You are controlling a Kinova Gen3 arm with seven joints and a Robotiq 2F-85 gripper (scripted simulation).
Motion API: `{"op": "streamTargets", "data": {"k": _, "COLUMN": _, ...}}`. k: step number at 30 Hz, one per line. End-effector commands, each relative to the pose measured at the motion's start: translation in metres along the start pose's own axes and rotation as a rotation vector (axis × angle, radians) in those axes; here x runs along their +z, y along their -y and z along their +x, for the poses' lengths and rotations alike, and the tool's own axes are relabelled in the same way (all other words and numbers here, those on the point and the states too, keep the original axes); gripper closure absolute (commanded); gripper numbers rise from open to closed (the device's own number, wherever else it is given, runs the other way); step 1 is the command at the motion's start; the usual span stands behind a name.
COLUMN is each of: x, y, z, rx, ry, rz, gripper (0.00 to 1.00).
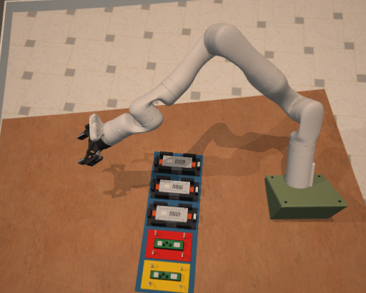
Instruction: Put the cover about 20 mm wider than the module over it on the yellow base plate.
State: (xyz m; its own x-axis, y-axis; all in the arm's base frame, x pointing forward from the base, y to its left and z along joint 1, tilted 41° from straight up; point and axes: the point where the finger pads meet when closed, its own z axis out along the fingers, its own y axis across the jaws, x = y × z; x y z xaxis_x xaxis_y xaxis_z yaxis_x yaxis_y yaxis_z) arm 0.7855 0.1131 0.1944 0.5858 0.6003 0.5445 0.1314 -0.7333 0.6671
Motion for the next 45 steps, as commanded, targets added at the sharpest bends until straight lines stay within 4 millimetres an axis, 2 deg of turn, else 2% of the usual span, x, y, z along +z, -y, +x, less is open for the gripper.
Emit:
{"op": "streamTargets", "data": {"k": 1, "x": -0.001, "y": 0.000, "z": 0.002, "rx": 0.000, "ry": -0.003, "rz": 0.000, "gripper": 0.00}}
{"op": "streamTargets", "data": {"k": 17, "x": -0.001, "y": 0.000, "z": 0.002, "rx": 0.000, "ry": -0.003, "rz": 0.000, "gripper": 0.00}}
{"op": "streamTargets", "data": {"k": 27, "x": -0.043, "y": 0.032, "z": -0.026, "rx": 0.047, "ry": 0.201, "rz": -0.019, "gripper": 0.00}}
{"op": "streamTargets", "data": {"k": 34, "x": -0.043, "y": 0.032, "z": -0.026, "rx": 0.047, "ry": 0.201, "rz": -0.019, "gripper": 0.00}}
{"op": "streamTargets", "data": {"k": 45, "x": -0.085, "y": 0.065, "z": -0.053, "rx": 0.092, "ry": 0.398, "rz": -0.038, "gripper": 0.00}}
